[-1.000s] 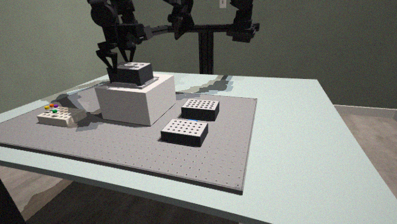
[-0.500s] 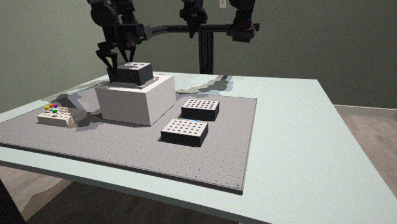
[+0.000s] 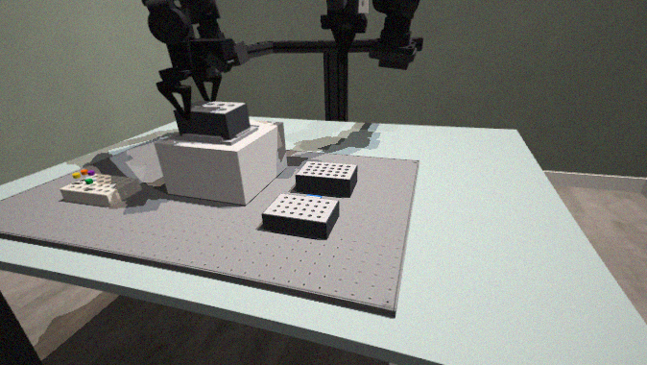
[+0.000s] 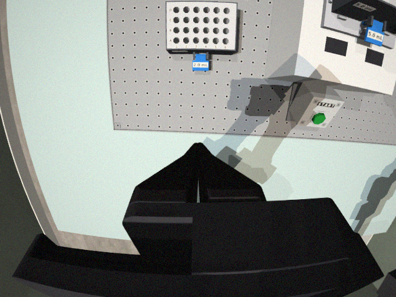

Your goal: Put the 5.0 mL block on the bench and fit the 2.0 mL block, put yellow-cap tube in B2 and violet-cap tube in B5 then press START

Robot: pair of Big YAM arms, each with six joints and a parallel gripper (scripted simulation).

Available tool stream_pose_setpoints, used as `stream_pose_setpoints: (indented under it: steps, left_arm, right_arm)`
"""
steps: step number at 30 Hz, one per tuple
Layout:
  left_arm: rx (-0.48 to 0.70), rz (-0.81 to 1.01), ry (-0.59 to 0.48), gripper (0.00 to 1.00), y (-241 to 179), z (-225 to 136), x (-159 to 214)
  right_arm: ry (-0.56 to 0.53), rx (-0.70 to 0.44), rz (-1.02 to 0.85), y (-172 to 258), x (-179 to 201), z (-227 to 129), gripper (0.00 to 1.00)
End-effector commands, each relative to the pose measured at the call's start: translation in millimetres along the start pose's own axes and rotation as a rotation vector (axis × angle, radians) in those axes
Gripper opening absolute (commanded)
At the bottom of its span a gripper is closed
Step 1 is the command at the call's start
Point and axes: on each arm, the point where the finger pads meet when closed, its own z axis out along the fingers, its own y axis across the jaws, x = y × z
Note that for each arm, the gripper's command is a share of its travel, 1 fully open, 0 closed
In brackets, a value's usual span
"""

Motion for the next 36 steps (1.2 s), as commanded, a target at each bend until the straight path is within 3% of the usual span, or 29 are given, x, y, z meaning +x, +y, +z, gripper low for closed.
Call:
stream_pose_setpoints:
  steps: [1,2,10,15,22,30,36]
  left_arm:
    - [0.029,0.043,-0.032,0.00,-0.3,-15.1,-32.0]
    - [0.027,0.034,-0.047,0.00,6.9,-15.9,-35.2]
    - [0.022,0.025,0.142,0.00,51.2,-14.8,-42.6]
    - [0.020,0.034,0.158,0.00,65.9,-10.5,-36.3]
    - [0.011,0.021,0.308,0.00,107.4,-9.1,-46.0]
    - [0.015,0.030,0.257,0.00,146.5,-8.3,-38.9]
    - [0.008,0.051,0.259,0.00,137.2,-5.0,-34.8]
  right_arm:
    - [-0.002,-0.010,-0.028,5.7,-0.1,-2.7,0.00]
    - [-0.002,-0.010,-0.028,5.7,-0.1,-2.8,0.00]
    - [-0.002,-0.009,-0.028,6.0,0.0,-3.0,0.00]
    - [-0.003,-0.009,-0.028,6.0,0.0,-3.2,0.00]
    - [-0.003,-0.009,-0.028,6.2,0.0,-3.5,0.00]
    - [-0.010,-0.009,-0.027,0.6,-2.0,-13.7,0.00]
    - [-0.013,-0.018,-0.019,-5.0,-0.5,-15.6,0.00]
